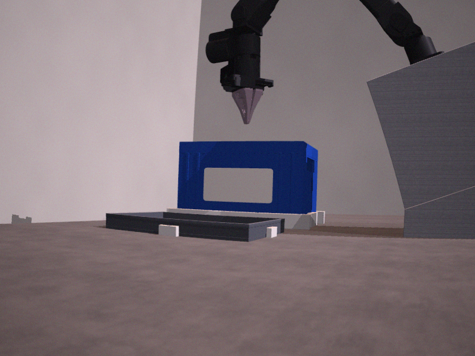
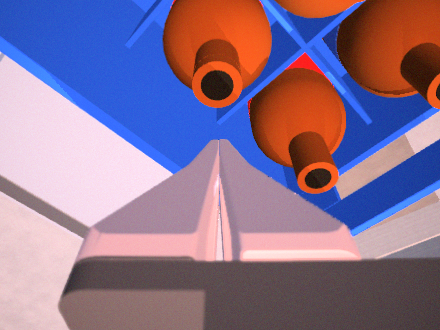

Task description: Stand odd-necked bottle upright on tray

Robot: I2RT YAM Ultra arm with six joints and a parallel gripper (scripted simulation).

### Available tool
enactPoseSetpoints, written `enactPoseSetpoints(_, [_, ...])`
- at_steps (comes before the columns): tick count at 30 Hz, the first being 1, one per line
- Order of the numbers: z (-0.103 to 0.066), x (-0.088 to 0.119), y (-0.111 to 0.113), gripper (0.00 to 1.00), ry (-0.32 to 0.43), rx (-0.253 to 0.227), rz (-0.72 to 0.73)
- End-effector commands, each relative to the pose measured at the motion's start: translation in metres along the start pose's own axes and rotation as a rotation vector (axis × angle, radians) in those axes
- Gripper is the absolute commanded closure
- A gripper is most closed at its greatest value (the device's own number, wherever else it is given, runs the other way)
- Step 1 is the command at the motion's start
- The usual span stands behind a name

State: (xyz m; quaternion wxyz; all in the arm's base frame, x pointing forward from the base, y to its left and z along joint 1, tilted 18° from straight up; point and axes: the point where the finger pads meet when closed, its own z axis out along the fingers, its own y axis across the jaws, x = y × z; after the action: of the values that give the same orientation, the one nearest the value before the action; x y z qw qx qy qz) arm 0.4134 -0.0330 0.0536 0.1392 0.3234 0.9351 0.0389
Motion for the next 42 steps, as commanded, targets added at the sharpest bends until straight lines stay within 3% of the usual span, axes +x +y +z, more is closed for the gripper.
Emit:
enactPoseSetpoints(1, [-0.021,-0.017,0.003,1.00,-0.055,-0.021,0.008])
enactPoseSetpoints(19, [-0.021,-0.017,0.003,1.00,-0.053,-0.020,0.006])
enactPoseSetpoints(20, [-0.020,-0.019,0.003,1.00,-0.049,-0.019,0.005])
enactPoseSetpoints(21, [-0.008,-0.018,0.001,1.00,-0.020,-0.004,0.005])
enactPoseSetpoints(28, [-0.010,-0.076,0.004,1.00,-0.018,-0.010,0.005])
enactPoseSetpoints(30, [-0.010,-0.076,0.004,1.00,-0.018,-0.010,0.005])
enactPoseSetpoints(35, [-0.010,-0.115,-0.002,1.00,-0.020,-0.011,0.005])
enactPoseSetpoints(42, [-0.010,-0.123,-0.004,1.00,-0.020,-0.011,0.005])
